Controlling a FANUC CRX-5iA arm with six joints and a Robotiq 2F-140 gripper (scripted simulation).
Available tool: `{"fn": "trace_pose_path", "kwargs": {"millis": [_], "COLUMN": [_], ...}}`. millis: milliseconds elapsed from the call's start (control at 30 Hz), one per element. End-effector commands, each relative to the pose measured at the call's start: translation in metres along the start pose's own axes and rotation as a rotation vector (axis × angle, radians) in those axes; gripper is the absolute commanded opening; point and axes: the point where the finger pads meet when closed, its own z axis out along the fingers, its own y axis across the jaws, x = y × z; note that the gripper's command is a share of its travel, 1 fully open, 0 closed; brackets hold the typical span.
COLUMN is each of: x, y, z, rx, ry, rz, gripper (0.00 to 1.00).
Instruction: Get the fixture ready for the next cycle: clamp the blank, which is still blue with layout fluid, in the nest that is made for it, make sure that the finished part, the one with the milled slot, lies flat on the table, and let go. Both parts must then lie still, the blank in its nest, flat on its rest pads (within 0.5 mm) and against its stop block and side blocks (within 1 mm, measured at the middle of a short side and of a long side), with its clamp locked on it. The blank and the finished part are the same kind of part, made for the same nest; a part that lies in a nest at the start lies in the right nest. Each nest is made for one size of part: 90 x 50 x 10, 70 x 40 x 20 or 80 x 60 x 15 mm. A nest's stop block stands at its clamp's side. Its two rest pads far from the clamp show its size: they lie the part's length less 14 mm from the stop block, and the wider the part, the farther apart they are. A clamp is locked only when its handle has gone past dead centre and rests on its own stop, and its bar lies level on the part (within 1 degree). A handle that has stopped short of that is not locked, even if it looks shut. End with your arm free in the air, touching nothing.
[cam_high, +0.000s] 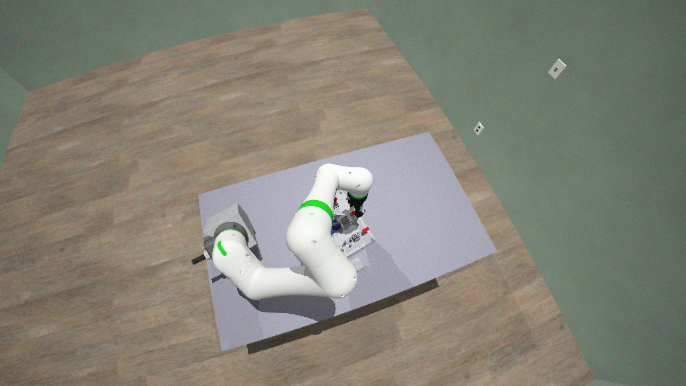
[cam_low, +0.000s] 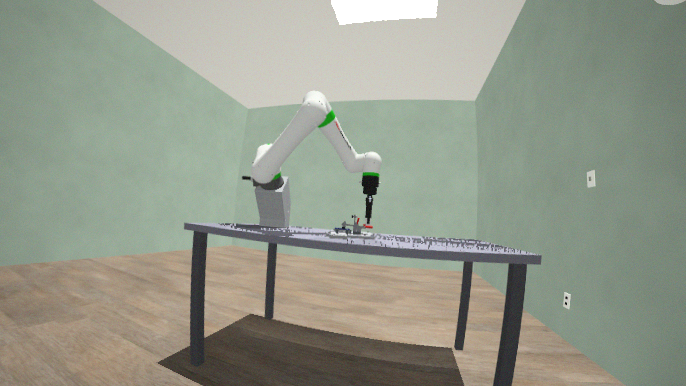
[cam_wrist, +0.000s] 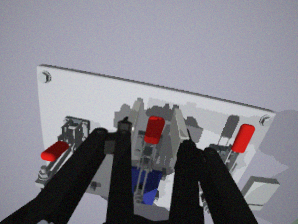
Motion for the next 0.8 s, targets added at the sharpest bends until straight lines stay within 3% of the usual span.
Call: {"fn": "trace_pose_path", "kwargs": {"millis": [0, 200, 733, 767], "x": [0.0, 0.0, 0.0, 0.0], "y": [0.0, 0.0, 0.0, 0.0], "z": [-0.01, -0.039, -0.045, -0.045], "rx": [0.0, 0.0, 0.0, 0.0], "ry": [0.0, 0.0, 0.0, 0.0], "rz": [0.0, 0.0, 0.0, 0.0], "gripper": [0.28, 0.28, 0.28, 0.0]}}
